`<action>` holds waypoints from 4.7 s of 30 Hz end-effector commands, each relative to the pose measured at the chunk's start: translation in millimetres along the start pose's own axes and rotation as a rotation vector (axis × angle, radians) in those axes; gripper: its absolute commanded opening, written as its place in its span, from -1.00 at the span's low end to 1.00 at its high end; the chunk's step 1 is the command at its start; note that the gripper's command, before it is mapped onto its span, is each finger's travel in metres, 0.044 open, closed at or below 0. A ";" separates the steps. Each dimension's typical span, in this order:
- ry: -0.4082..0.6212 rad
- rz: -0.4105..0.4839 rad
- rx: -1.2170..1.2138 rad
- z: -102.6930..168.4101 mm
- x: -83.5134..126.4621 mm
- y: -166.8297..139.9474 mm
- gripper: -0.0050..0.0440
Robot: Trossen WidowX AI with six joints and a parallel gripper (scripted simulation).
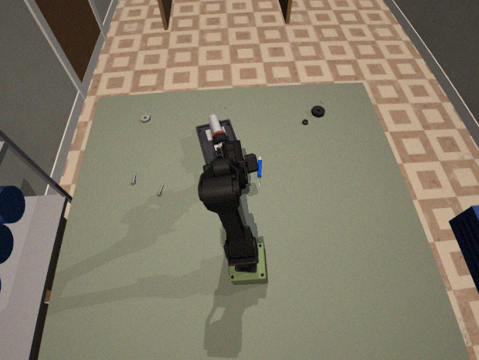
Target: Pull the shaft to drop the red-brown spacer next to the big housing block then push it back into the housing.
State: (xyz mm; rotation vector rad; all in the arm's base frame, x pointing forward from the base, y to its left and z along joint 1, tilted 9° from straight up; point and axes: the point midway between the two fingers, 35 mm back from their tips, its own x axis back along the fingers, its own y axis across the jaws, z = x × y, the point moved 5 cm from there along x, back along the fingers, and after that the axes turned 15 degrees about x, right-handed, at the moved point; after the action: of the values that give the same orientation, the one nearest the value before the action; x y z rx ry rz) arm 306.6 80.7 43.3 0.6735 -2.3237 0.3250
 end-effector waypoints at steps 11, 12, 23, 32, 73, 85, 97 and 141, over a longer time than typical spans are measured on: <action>-0.029 0.006 0.012 -5.9 6.1 -1.7 -1.00; -0.029 0.006 0.012 -5.8 6.2 -1.6 -1.00; -0.029 0.006 0.012 -5.2 6.8 -1.5 -1.00; -0.029 0.006 0.012 -4.7 7.3 -1.4 -1.00; -0.029 0.006 0.012 -1.9 9.8 -0.7 -1.00; -0.029 0.006 0.012 -1.3 10.5 -0.6 -1.00; -0.029 0.006 0.012 -0.3 11.3 -0.3 -1.00; -0.029 0.006 0.012 2.5 14.0 0.3 -1.00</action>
State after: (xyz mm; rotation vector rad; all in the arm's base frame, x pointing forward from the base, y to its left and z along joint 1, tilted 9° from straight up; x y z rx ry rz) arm 294.9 75.7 42.8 0.6750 -2.3233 0.3252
